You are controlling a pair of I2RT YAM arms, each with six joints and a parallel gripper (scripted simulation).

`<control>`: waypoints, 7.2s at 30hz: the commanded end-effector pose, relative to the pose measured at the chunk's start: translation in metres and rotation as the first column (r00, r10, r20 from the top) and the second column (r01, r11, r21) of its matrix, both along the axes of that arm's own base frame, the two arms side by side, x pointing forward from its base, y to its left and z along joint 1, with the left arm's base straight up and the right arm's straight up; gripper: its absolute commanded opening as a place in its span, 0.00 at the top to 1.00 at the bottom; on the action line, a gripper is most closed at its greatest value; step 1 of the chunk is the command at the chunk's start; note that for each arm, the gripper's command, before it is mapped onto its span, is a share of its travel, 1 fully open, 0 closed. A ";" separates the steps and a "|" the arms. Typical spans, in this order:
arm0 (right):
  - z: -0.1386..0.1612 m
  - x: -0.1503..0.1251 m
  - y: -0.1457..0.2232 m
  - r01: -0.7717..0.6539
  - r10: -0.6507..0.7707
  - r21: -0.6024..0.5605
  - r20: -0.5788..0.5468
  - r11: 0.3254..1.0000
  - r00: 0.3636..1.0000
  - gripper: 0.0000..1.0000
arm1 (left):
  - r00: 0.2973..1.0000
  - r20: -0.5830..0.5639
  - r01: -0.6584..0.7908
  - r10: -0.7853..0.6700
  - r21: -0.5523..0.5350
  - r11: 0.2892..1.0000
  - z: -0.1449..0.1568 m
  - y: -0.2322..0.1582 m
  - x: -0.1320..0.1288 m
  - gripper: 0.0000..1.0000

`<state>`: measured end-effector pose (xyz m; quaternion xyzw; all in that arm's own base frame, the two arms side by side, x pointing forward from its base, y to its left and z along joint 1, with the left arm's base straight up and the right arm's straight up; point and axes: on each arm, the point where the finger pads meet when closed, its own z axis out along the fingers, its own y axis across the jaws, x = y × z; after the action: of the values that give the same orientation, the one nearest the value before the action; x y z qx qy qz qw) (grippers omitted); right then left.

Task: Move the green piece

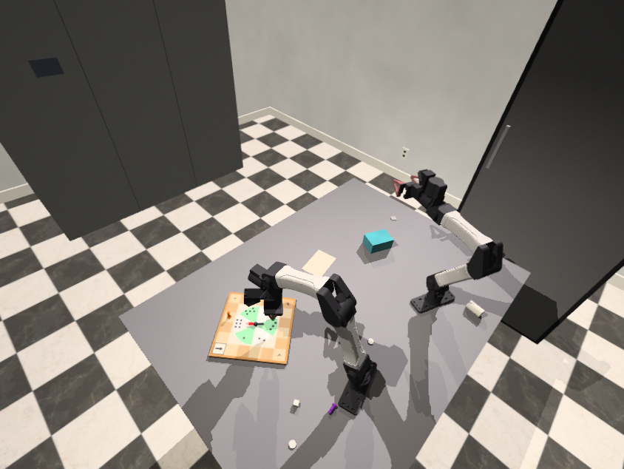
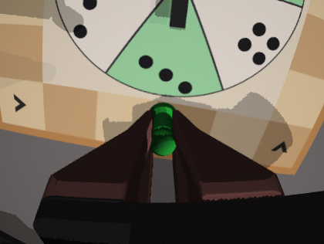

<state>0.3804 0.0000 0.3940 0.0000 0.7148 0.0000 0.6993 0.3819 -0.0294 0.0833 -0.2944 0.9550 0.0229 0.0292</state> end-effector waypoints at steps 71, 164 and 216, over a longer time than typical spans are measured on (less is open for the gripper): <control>0.004 -0.001 0.000 0.000 0.000 0.000 0.011 1.000 1.000 0.00 | -0.069 0.112 0.997 -0.991 0.023 -0.067 -0.052 -0.079 0.083 1.00; 0.010 -0.002 0.000 0.000 0.000 0.000 0.021 1.000 1.000 0.00 | 0.207 0.296 0.804 -0.933 0.492 0.334 0.126 -0.042 0.117 0.78; 0.017 -0.009 0.000 0.000 0.000 0.000 0.051 1.000 0.999 0.00 | 0.055 0.820 0.065 -0.570 0.566 0.822 0.313 0.030 -0.003 0.78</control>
<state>0.3790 0.0000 0.4019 0.0000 0.7074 0.0000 0.7068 0.3788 0.0004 0.4006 -0.0013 0.7063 0.0014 0.7079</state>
